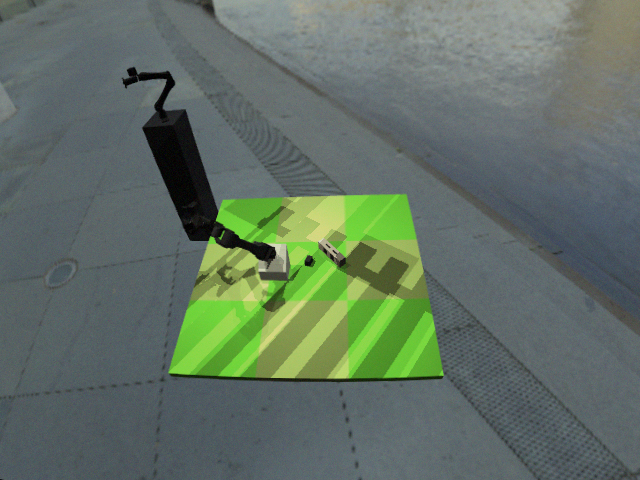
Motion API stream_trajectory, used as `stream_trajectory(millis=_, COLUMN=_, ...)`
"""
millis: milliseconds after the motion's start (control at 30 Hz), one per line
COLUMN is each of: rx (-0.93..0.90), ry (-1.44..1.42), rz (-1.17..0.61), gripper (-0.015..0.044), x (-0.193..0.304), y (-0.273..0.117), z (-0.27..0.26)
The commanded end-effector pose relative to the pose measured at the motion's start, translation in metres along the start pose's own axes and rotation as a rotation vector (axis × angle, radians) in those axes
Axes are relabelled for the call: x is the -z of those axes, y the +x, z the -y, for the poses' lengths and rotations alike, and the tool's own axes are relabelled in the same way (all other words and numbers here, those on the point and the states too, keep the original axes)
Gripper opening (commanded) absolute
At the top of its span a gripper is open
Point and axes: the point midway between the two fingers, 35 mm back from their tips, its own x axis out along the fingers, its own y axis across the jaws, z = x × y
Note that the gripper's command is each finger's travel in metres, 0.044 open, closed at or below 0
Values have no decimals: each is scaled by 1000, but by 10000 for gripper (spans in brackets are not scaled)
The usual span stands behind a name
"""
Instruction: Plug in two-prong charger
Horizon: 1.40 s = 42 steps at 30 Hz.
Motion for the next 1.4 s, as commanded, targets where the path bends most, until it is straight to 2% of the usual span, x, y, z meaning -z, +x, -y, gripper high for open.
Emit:
stream_trajectory(millis=0, rx=1, ry=0, rz=-3, gripper=426, x=1, y=0, z=1)
stream_trajectory(millis=33, rx=4, ry=2, rz=-12, gripper=440, x=4, y=0, z=2)
stream_trajectory(millis=633, rx=90, ry=65, rz=-346, gripper=440, x=116, y=-23, z=56)
stream_trajectory(millis=1367, rx=217, ry=162, rz=-717, gripper=440, x=231, y=-95, z=112)
